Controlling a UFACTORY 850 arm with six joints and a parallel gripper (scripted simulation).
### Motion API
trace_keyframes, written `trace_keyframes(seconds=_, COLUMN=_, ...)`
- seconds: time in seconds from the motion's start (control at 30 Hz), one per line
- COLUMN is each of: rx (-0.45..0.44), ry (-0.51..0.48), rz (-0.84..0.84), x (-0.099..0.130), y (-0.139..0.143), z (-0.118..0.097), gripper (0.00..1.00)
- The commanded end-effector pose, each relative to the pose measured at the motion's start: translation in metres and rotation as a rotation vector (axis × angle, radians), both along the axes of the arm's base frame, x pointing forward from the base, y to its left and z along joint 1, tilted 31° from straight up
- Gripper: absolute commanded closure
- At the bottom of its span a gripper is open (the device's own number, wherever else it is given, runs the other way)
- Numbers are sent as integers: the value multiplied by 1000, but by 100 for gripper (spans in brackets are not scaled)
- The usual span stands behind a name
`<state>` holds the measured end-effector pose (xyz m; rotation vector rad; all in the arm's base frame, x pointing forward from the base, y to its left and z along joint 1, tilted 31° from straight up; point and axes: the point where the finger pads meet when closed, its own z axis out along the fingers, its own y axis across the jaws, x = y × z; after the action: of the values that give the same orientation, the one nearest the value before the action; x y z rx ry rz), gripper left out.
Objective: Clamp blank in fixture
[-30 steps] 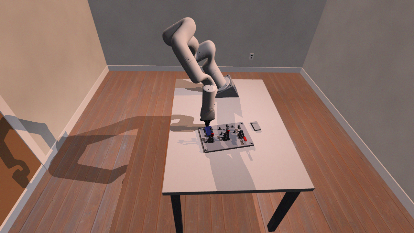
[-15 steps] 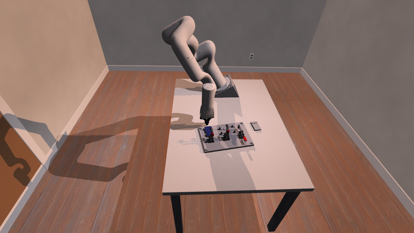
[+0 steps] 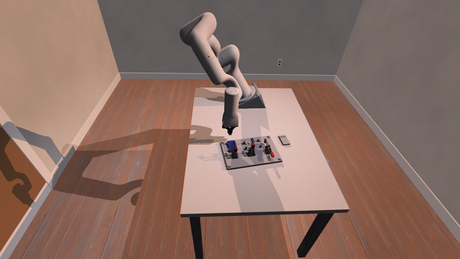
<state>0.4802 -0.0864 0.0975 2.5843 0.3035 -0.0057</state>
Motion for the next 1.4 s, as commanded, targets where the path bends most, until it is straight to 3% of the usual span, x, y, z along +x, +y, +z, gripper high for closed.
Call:
trace_keyframes(seconds=0.0, rx=0, ry=0, rz=1, x=0, y=1, z=2, gripper=100)
trace_keyframes(seconds=0.9, rx=0, ry=0, rz=1, x=1, y=2, z=1, gripper=100)
trace_keyframes(seconds=1.37, rx=0, ry=0, rz=1, x=41, y=40, z=-19, gripper=100)
